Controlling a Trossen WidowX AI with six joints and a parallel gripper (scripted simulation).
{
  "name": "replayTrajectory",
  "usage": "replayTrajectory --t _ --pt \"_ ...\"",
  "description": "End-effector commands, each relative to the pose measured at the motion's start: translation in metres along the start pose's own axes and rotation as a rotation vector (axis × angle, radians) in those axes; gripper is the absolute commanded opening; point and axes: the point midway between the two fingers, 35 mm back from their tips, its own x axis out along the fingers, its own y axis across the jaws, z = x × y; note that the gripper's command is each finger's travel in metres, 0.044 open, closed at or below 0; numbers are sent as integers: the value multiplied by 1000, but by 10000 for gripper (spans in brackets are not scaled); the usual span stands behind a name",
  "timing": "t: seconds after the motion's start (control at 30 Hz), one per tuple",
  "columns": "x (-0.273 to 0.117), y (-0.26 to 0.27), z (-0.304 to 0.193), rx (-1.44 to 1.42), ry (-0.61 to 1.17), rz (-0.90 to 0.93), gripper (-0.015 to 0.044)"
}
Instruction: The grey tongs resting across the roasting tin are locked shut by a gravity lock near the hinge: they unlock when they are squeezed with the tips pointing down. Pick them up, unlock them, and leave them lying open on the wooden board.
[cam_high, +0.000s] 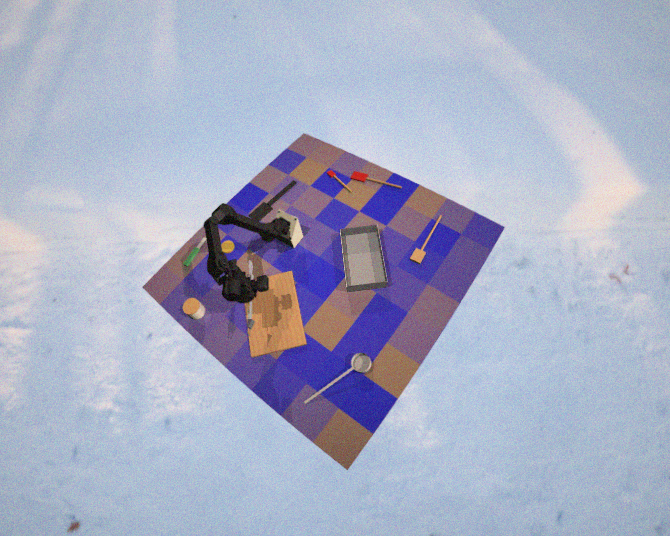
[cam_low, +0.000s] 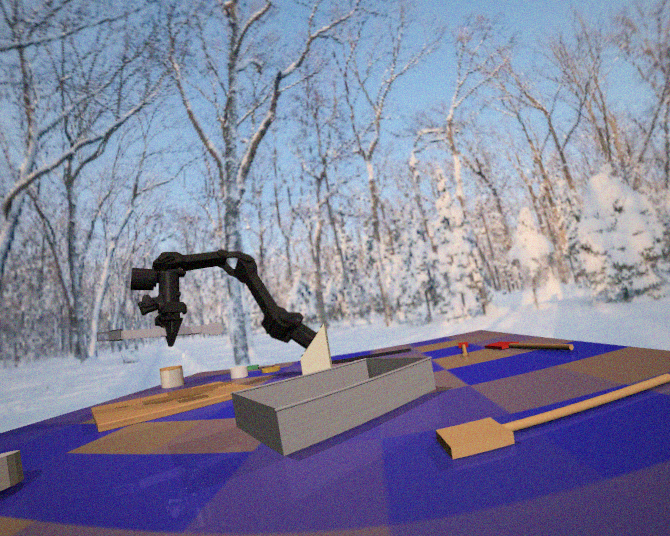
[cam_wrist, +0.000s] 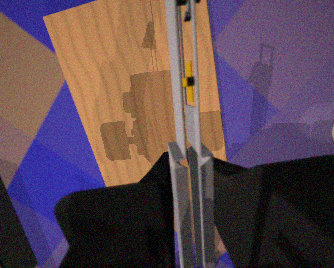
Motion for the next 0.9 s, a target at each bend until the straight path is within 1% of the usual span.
replayTrajectory --t 0.0,0.23,0.53,0.87 --pt "-6 -2 4 -39 35 -43 -150" --pt "-12 -3 8 -110 82 -105 -150" --pt "-11 -3 8 -111 83 -107 -150" --pt "1 -1 9 -110 86 -104 -150"
